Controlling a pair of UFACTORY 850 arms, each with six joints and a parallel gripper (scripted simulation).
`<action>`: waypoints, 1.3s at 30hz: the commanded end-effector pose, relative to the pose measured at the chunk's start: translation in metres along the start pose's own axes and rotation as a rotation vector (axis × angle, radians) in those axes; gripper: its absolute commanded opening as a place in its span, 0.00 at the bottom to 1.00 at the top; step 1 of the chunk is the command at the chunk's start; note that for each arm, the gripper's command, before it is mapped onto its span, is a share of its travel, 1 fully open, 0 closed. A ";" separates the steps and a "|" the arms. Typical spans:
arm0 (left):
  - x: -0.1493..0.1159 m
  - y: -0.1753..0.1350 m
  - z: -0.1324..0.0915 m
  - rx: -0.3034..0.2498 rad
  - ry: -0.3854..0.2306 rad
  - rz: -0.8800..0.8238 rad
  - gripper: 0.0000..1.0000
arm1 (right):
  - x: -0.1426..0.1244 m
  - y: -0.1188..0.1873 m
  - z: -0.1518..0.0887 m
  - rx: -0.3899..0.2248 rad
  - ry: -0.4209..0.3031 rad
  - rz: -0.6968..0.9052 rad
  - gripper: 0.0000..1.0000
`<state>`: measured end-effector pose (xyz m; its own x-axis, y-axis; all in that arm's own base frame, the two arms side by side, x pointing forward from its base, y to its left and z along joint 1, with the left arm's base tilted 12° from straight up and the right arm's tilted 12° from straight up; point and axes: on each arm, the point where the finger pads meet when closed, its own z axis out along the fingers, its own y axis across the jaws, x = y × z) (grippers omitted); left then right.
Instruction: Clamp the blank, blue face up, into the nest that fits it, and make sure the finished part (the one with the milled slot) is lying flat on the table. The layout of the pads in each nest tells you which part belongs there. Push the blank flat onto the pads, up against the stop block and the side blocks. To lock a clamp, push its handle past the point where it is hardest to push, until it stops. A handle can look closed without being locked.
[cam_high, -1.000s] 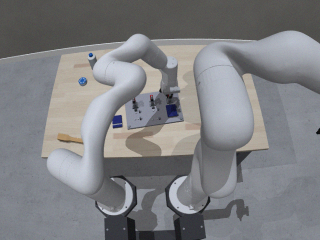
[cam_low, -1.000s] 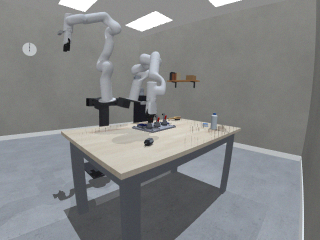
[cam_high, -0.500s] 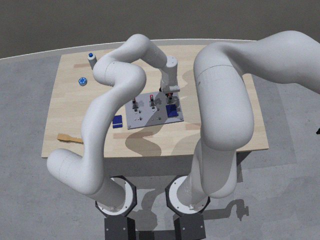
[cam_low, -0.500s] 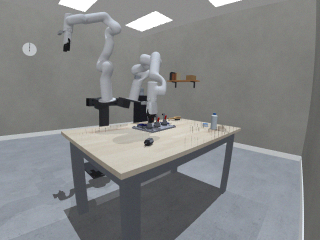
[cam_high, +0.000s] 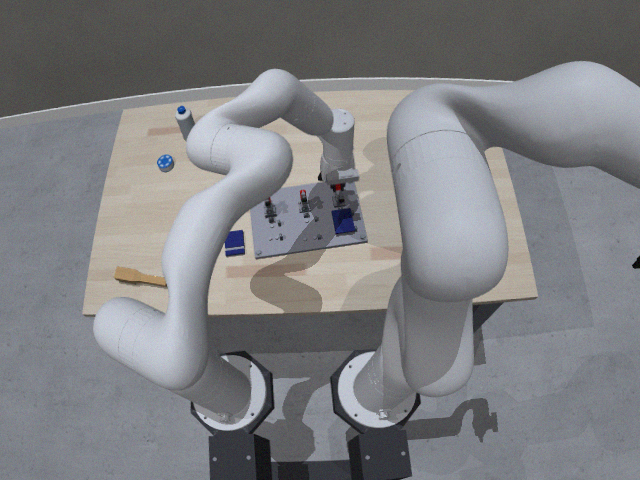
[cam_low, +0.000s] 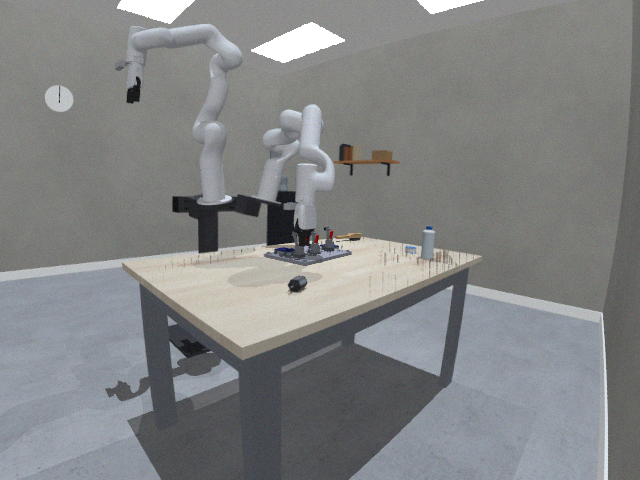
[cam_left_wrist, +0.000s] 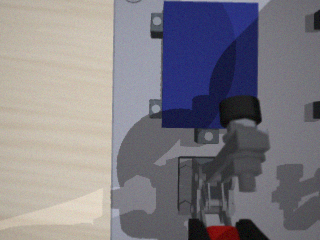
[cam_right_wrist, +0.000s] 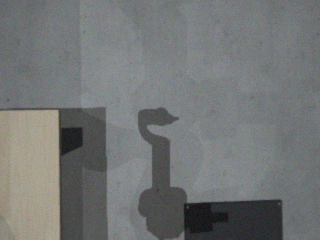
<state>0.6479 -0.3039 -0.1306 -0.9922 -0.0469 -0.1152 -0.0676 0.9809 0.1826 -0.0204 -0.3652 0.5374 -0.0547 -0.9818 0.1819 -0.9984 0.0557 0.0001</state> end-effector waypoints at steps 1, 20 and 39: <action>-0.005 -0.001 0.000 0.001 -0.002 0.000 0.00 | 0.000 0.000 -0.001 0.000 0.002 0.000 1.00; -0.018 -0.001 0.007 0.001 -0.002 0.000 0.00 | 0.000 0.000 -0.001 0.000 0.002 0.000 1.00; -0.027 -0.001 0.016 0.001 -0.002 0.000 0.00 | 0.000 0.000 -0.001 0.000 0.002 0.000 1.00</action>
<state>0.6733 -0.2999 -0.1427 -0.9922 -0.0469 -0.1157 -0.0676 0.9809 0.1822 -0.0204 -0.3652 0.5374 -0.0547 -0.9818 0.1819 -0.9984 0.0557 0.0001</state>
